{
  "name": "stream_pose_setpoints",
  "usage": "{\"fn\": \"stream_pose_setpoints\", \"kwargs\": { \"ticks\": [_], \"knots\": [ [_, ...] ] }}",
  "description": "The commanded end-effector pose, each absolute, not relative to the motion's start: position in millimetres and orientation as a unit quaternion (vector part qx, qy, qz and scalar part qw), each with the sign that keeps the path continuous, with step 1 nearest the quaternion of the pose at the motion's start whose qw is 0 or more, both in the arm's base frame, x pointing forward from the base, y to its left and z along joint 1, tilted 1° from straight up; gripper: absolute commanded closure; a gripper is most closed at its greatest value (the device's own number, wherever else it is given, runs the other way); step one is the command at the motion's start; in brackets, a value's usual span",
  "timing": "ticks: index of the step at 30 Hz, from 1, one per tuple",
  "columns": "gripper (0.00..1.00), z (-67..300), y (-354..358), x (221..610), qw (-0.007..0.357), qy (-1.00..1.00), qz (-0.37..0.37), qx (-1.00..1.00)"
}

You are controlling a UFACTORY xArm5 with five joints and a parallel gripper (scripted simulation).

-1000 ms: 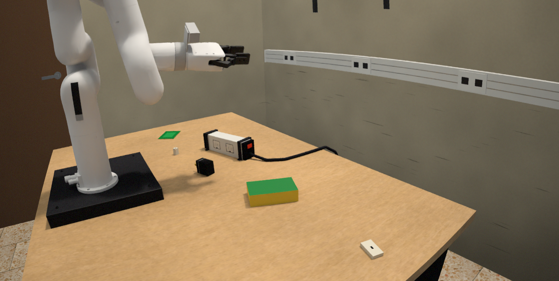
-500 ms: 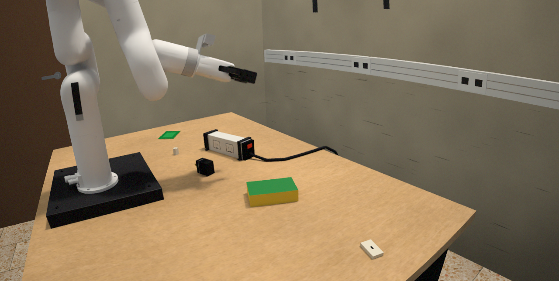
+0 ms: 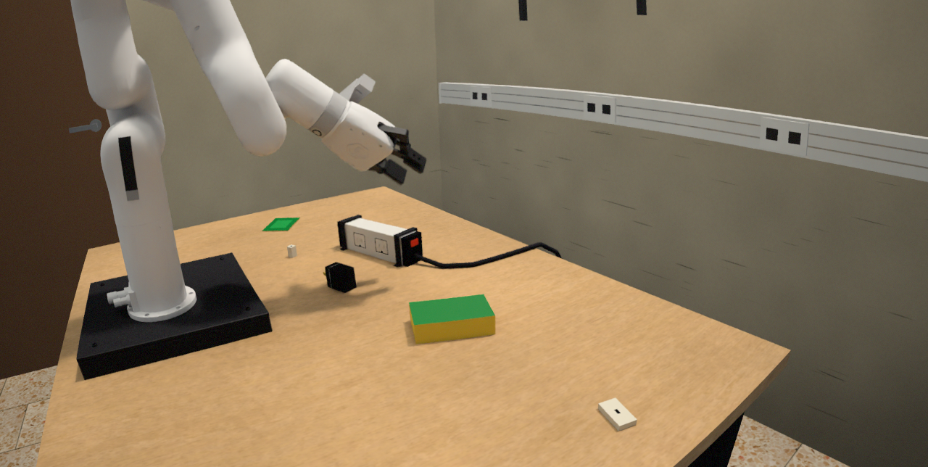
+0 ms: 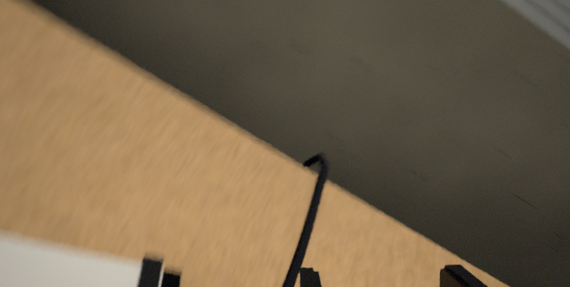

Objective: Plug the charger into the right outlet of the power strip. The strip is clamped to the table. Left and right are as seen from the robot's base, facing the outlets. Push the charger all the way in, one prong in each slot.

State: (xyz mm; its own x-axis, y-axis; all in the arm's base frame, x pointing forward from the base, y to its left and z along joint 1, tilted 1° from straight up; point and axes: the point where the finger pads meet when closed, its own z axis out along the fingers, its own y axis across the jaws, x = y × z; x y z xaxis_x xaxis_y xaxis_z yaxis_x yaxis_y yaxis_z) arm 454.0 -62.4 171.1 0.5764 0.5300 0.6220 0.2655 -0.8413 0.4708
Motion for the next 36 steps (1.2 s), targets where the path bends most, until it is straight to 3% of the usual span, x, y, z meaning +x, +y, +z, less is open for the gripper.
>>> {"fn": "stream_pose_setpoints", "kwargs": {
  "ticks": [1,16,21,36],
  "knots": [
    [0.47,154,-60,450,0.173,0.307,0.340,0.872],
    [0.47,105,-49,414,0.154,0.545,0.177,0.805],
    [0.47,89,-45,392,0.123,0.640,0.115,0.750],
    [0.47,72,-36,348,0.045,0.782,0.029,0.621]
  ]
}}
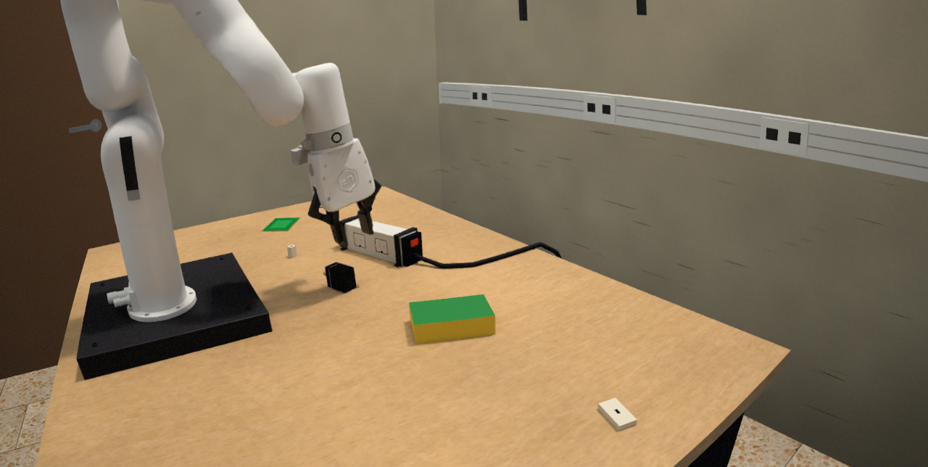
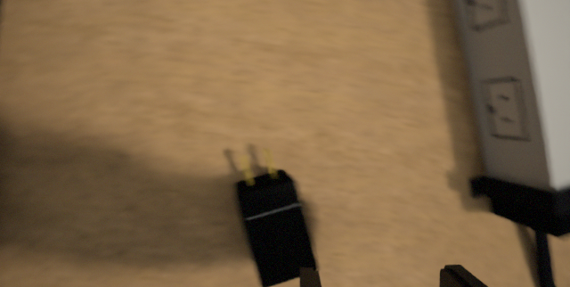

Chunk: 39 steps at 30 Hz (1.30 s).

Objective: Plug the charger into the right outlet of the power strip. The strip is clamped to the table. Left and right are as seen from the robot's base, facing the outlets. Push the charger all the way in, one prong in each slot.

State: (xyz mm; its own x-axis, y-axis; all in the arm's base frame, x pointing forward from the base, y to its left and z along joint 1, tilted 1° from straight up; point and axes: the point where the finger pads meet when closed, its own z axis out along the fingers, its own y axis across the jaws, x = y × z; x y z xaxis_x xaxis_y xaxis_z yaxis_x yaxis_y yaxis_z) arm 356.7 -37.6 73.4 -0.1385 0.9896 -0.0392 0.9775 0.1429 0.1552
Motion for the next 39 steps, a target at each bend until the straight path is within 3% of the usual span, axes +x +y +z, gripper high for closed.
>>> {"fn": "stream_pose_setpoints", "kwargs": {
  "ticks": [1,15,39],
  "knots": [
    [0.47,71,-35,345,0.040,0.789,0.025,0.613],
    [0.47,69,-33,329,0.007,0.828,0.004,0.561],
    [0.47,59,-33,328,0.005,0.830,0.003,0.558]
  ]
}}
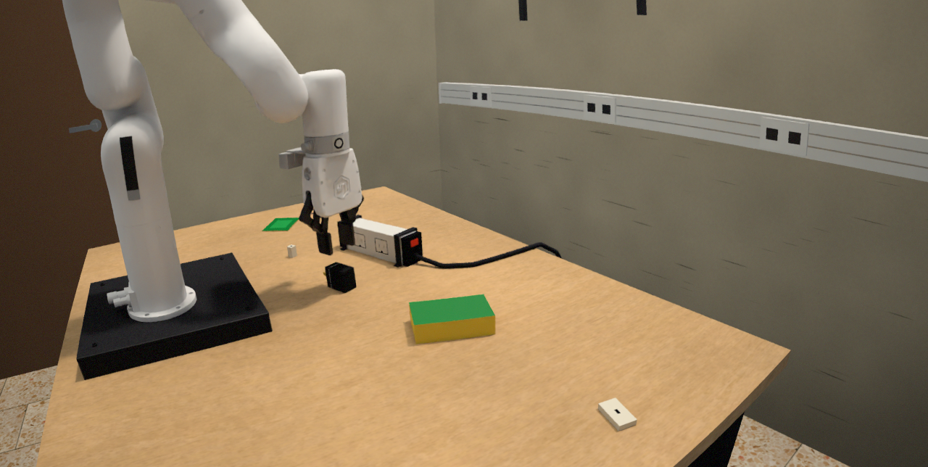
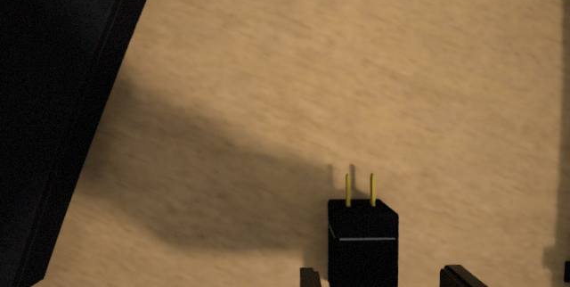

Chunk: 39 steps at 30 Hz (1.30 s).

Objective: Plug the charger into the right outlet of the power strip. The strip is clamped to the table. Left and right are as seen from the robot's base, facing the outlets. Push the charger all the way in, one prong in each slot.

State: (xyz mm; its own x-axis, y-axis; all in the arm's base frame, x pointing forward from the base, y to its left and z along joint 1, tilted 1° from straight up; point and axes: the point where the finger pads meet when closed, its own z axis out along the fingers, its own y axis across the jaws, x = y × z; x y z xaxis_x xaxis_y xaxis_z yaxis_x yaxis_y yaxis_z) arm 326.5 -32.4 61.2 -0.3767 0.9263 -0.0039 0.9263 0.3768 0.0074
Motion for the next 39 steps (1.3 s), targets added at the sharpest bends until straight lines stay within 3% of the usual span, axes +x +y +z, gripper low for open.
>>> {"fn": "stream_pose_setpoints", "kwargs": {
  "ticks": [1,39],
  "knots": [
    [0.47,57,-33,328,0.005,0.830,0.003,0.558],
    [0.47,-7,-33,329,0.005,0.830,0.003,0.558]
  ]
}}
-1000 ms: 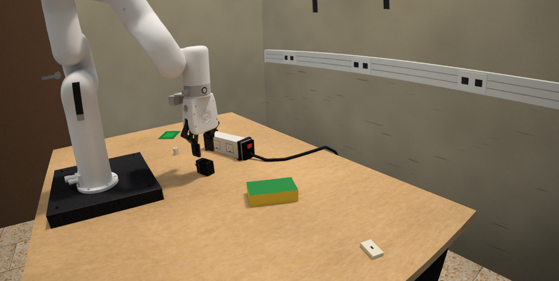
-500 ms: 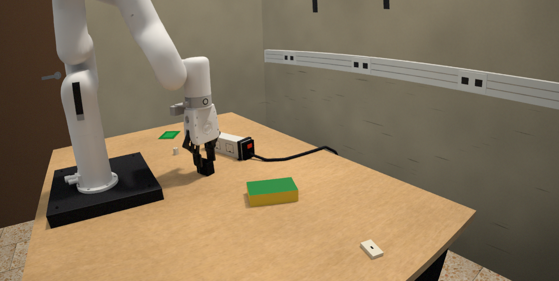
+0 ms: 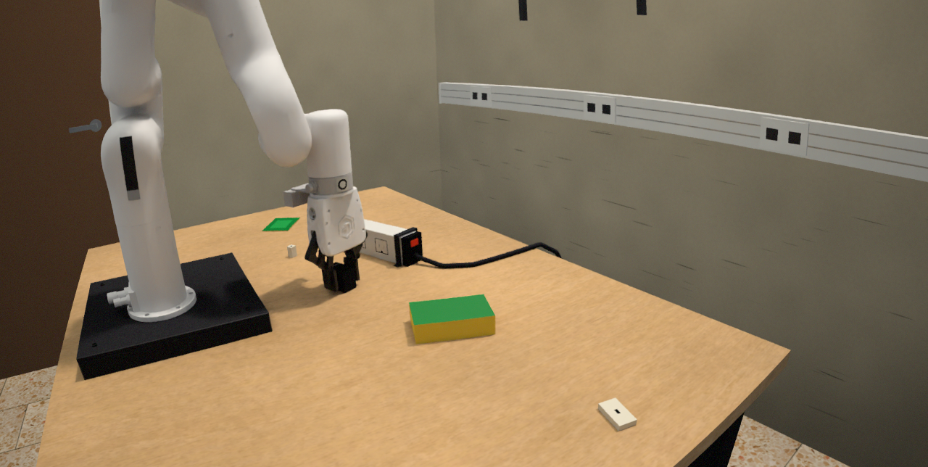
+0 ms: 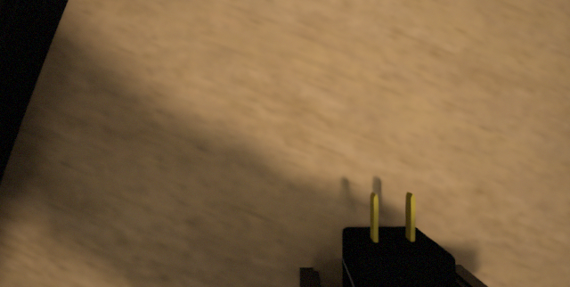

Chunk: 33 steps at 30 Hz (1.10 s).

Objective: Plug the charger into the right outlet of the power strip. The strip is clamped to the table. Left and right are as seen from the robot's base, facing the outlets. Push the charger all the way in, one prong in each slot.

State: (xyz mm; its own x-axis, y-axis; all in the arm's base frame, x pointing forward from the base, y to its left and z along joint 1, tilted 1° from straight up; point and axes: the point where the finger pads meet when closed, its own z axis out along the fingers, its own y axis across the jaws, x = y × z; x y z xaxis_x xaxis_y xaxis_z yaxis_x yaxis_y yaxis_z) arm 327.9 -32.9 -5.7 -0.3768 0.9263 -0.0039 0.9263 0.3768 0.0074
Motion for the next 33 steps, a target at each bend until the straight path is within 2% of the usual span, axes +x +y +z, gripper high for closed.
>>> {"fn": "stream_pose_setpoints", "kwargs": {
  "ticks": [1,16,17,33],
  "knots": [
    [0.47,-7.8,-33.1,329.3,0.005,0.830,0.003,0.558],
    [0.47,-10.5,-33.1,329.3,0.005,0.830,0.003,0.558],
    [1.00,-10.5,-33.1,329.3,0.005,0.830,0.003,0.558],
    [1.00,-10.5,-33.1,329.3,0.005,0.830,0.003,0.558]
  ]
}}
